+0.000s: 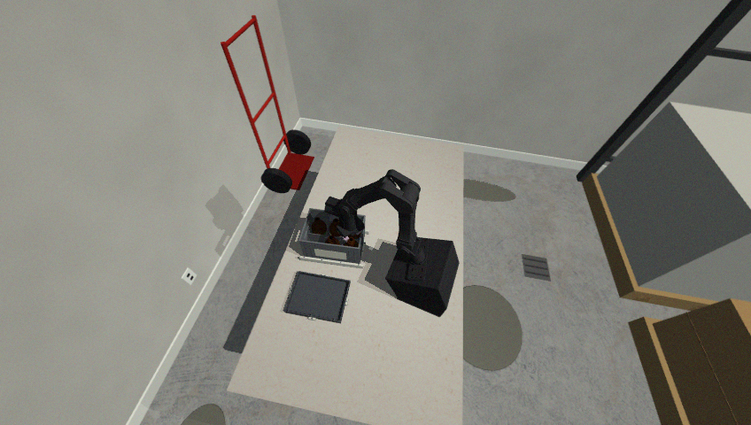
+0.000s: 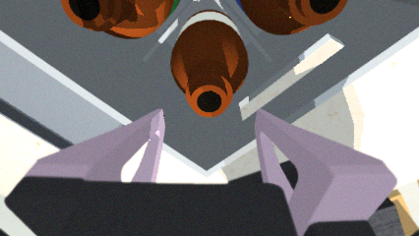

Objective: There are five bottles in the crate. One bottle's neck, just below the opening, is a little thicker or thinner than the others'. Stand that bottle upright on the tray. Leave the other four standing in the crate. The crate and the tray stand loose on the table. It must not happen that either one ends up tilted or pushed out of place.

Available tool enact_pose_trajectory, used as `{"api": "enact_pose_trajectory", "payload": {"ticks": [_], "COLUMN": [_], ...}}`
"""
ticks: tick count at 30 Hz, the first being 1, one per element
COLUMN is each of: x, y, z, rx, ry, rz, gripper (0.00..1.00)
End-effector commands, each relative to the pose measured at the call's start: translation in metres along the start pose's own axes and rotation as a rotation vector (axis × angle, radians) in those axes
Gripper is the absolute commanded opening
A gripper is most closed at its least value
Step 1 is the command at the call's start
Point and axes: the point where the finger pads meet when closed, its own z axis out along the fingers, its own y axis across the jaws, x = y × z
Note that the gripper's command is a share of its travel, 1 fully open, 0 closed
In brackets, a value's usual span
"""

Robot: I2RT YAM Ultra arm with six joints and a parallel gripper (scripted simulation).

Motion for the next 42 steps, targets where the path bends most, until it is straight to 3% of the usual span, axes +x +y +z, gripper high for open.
{"api": "enact_pose_trajectory", "payload": {"ticks": [1,32,41,42], "x": [-0.012,-0.013,0.0,-0.014], "y": [0.005,0.005,-0.002,0.006], "z": [-0.004,-0.005,0.006,-0.001], "rx": [-0.01,-0.014,0.004,-0.014], "ry": [-0.032,-0.038,-0.006,-0.039], "rz": [0.0,0.0,0.0,0.001], "gripper": [0.61,0.61,0.61,0.61]}}
